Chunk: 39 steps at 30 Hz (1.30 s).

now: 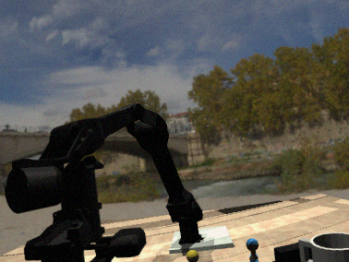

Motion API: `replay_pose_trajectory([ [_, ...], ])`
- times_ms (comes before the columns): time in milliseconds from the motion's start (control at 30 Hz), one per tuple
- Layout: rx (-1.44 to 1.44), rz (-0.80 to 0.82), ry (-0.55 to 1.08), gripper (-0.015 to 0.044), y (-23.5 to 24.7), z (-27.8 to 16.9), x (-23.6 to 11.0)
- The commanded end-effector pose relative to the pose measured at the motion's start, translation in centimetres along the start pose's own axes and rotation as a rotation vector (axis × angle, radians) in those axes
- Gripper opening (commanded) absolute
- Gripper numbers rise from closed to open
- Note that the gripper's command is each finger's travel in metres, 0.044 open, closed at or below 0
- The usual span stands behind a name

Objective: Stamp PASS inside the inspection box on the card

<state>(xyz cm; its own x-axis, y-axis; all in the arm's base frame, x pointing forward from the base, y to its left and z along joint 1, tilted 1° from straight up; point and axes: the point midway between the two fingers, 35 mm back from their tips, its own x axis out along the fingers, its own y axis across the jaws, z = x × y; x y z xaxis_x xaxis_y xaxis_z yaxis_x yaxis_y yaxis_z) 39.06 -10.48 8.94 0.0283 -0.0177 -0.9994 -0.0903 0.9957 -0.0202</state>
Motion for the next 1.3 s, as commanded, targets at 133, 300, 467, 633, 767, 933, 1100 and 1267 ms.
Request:
replay_pose_trajectory([
  [133,-0.001,0.002,-0.007,0.0000,0.0,0.1,-0.6],
  [300,-0.001,0.002,-0.007,0.0000,0.0,0.1,-0.8],
  [467,-0.001,0.002,-0.007,0.0000,0.0,0.1,-1.1],
  [633,-0.001,0.003,-0.008,0.0000,0.0,0.1,-1.3],
  [767,-0.001,0.003,-0.008,0.0000,0.0,0.1,-1.5],
  [933,-0.001,0.003,-0.008,0.0000,0.0,0.1,-1.8],
  [1100,-0.001,0.003,-0.008,0.0000,0.0,0.1,-2.0],
  [1267,-0.001,0.004,-0.008,0.0000,0.0,0.1,-2.3],
])
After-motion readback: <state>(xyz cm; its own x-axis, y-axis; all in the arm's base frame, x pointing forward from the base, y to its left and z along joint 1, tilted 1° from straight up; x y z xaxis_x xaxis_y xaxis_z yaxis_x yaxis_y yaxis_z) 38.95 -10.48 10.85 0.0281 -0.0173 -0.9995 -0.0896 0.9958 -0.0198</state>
